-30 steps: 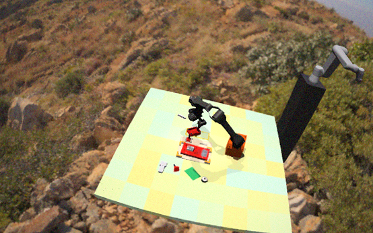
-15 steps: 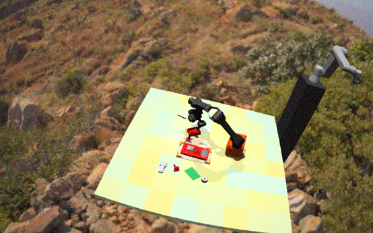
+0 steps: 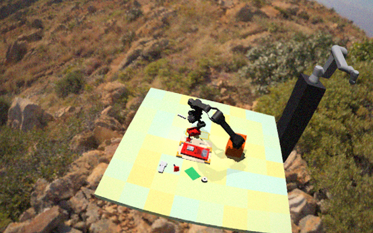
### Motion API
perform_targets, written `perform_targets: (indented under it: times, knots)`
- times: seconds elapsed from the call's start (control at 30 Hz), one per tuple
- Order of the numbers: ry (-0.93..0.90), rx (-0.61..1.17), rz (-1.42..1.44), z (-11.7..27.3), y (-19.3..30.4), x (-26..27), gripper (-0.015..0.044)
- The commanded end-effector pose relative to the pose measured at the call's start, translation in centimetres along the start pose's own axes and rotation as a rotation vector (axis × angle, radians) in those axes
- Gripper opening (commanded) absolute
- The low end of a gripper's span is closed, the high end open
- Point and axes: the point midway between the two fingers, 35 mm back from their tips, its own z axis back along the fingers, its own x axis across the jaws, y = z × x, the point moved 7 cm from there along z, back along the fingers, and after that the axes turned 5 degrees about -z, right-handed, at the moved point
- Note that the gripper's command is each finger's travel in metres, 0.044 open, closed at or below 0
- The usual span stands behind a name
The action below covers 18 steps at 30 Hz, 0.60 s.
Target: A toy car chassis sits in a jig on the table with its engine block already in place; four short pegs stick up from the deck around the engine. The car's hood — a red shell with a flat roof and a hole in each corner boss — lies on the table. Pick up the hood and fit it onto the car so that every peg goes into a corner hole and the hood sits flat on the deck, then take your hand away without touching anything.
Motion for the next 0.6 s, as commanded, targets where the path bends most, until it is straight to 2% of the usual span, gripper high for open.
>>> perform_targets:
  times: [0.0,0.57]
  knots:
    - [-0.005,-0.003,-0.009,-0.4,0.1,0.0,0.044]
    - [-0.005,-0.003,-0.008,-1.4,0.0,0.0,0.044]
